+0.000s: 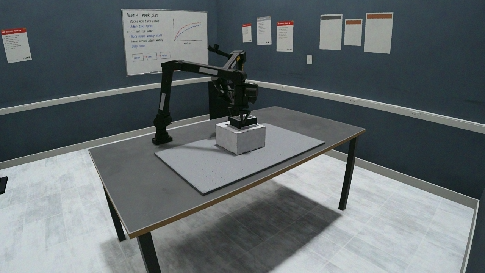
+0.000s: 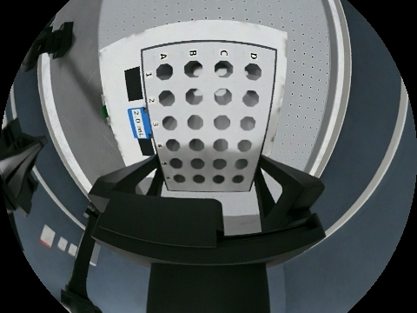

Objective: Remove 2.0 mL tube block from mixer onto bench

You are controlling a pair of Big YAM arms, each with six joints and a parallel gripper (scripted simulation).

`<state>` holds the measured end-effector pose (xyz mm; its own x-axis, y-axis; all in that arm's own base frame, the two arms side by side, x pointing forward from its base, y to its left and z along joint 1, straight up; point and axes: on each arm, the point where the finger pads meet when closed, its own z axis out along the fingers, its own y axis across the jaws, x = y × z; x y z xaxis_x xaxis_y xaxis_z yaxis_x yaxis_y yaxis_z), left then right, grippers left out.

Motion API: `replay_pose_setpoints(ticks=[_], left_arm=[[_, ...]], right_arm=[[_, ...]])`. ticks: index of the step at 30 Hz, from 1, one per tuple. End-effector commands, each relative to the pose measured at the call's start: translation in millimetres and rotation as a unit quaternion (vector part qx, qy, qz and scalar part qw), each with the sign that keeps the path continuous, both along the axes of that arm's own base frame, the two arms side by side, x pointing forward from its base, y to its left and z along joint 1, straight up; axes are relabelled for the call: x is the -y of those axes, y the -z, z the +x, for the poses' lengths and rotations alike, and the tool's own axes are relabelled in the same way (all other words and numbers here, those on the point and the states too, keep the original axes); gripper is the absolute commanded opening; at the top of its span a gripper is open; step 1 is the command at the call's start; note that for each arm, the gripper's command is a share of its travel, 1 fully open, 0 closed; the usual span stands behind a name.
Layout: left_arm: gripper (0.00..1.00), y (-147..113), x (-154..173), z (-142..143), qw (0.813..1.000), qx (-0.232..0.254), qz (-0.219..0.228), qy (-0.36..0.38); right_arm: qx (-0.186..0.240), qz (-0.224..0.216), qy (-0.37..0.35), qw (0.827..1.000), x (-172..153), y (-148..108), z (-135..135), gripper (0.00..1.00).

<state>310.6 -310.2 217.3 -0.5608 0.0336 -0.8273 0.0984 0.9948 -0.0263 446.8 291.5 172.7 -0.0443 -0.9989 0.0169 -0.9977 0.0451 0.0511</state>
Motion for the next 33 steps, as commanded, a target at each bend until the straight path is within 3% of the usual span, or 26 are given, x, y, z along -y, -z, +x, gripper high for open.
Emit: replay_pose_setpoints(ticks=[1, 6, 11, 22, 28, 33], left_arm=[[0.00, 11.2, -3.3, -6.7, 1.000, -0.010, 0.009, 0.000], [0.00, 13.1, -6.8, -16.5, 1.000, -0.012, 0.015, 0.001], [0.00, -7.4, -8.8, -22.5, 1.000, 0.000, -0.006, 0.000], [0.00, 7.7, -18.0, -35.4, 1.000, -0.011, 0.013, 0.000], [0.00, -13.7, -21.1, -43.1, 1.000, 0.000, -0.009, -0.002], [0.00, -8.6, -26.5, -48.4, 1.000, -0.004, -0.003, -0.002]], right_arm=[[0.010, 0.009, 0.005, 1.000, 7.5, -25.1, -3.4, 0.00], [0.010, 0.009, 0.006, 1.000, 7.6, -25.2, -3.5, 0.00], [0.010, 0.009, 0.006, 1.000, 7.7, -25.2, -3.6, 0.00], [0.010, 0.009, 0.007, 1.000, 7.9, -25.4, -3.7, 0.00], [0.009, 0.009, 0.007, 1.000, 8.0, -25.5, -3.9, 0.00], [0.009, 0.009, 0.007, 1.000, 8.0, -25.6, -3.9, 0.00]])
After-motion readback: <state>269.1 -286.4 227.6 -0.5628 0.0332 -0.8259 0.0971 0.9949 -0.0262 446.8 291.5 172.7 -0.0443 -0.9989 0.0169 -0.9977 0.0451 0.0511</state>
